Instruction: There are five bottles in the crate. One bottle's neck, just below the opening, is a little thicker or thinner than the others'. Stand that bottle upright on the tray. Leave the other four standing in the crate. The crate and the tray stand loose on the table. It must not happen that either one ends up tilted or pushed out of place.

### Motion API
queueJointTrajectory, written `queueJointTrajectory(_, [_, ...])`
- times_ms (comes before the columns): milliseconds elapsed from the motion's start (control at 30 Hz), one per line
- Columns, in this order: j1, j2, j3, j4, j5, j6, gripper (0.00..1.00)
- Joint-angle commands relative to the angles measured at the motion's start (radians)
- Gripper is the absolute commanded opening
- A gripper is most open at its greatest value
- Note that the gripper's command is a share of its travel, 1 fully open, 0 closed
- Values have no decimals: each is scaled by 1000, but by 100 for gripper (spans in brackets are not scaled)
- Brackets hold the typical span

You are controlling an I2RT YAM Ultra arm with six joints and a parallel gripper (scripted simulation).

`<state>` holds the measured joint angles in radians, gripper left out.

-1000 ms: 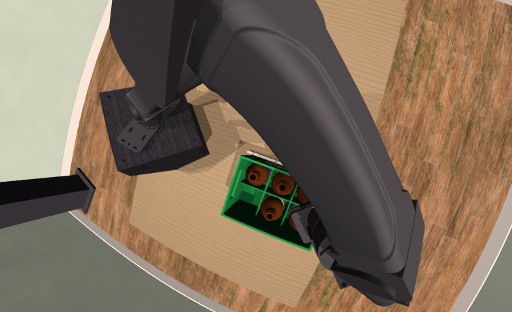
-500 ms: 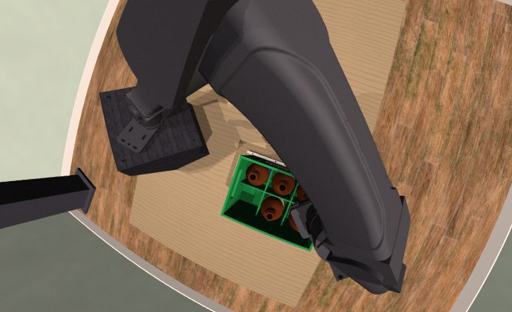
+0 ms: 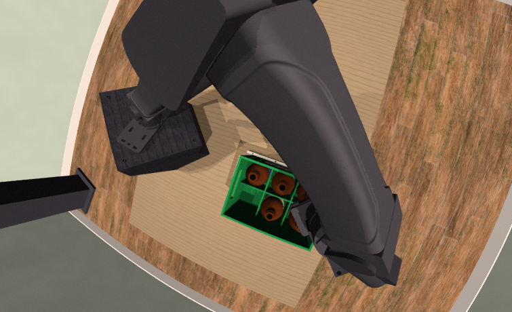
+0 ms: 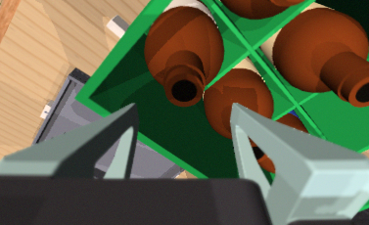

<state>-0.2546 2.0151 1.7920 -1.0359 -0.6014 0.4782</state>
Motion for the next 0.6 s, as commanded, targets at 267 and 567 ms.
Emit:
queueJointTrajectory(267, [-10, -4, -9, 30, 11, 14, 61])
queueJointTrajectory(567, [-10, -4, -9, 29, 11, 14, 61])
